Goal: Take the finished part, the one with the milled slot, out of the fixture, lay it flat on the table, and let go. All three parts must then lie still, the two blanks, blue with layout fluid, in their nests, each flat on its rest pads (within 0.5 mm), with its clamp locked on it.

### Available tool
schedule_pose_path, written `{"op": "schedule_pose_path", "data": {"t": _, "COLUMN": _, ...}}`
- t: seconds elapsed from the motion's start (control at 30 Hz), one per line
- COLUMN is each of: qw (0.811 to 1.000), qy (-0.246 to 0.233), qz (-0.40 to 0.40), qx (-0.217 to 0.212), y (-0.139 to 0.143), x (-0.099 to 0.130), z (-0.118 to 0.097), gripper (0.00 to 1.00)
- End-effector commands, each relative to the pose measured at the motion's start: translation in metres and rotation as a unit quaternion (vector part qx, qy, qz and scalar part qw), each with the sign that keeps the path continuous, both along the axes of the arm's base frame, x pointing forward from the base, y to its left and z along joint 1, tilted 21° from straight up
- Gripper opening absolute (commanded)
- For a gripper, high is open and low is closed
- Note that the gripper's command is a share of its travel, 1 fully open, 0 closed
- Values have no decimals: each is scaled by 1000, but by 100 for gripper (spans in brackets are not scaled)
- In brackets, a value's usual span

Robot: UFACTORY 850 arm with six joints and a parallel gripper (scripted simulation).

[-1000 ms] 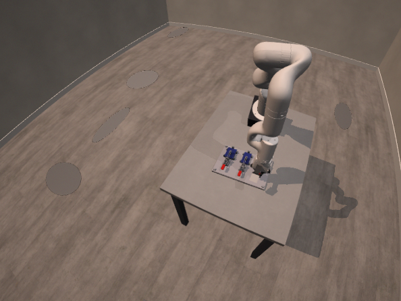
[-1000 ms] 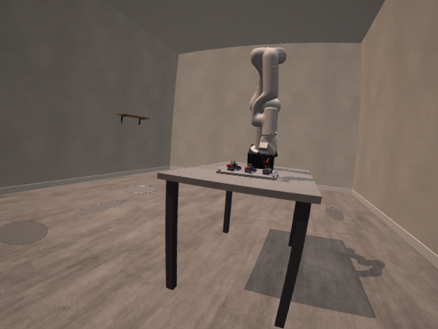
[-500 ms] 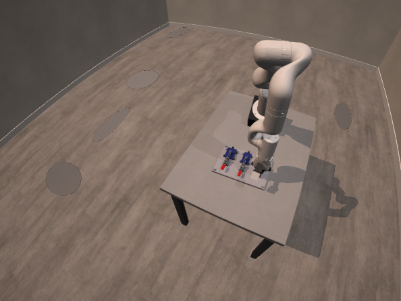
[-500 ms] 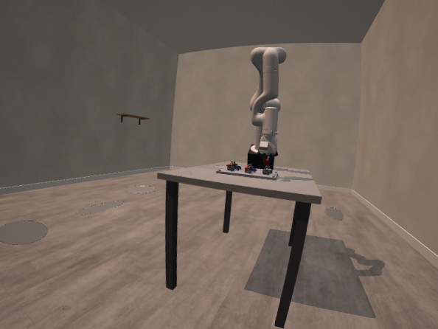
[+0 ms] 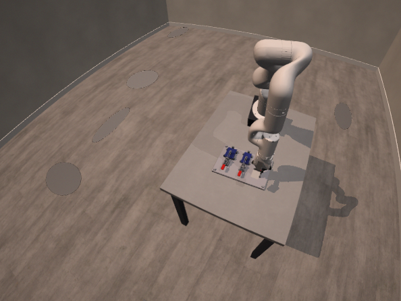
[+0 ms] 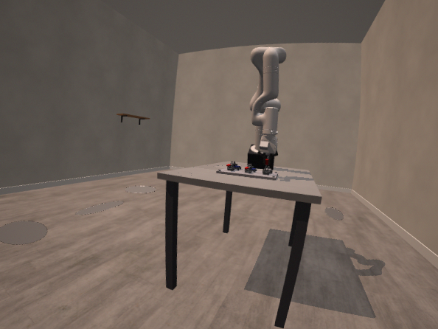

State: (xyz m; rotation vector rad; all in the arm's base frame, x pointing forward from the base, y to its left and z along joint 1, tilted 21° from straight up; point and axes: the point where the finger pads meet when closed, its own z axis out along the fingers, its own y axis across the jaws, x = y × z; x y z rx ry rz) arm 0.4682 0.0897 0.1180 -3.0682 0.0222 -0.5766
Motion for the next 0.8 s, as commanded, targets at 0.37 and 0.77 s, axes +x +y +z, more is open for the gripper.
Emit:
{"op": "schedule_pose_path", "data": {"t": 0.37, "qw": 1000, "qy": -1, "qz": 0, "qx": 0, "y": 0, "x": -4, "z": -1, "gripper": 0}}
{"op": "schedule_pose_path", "data": {"t": 0.77, "qw": 1000, "qy": -1, "qz": 0, "qx": 0, "y": 0, "x": -6, "z": -2, "gripper": 0}}
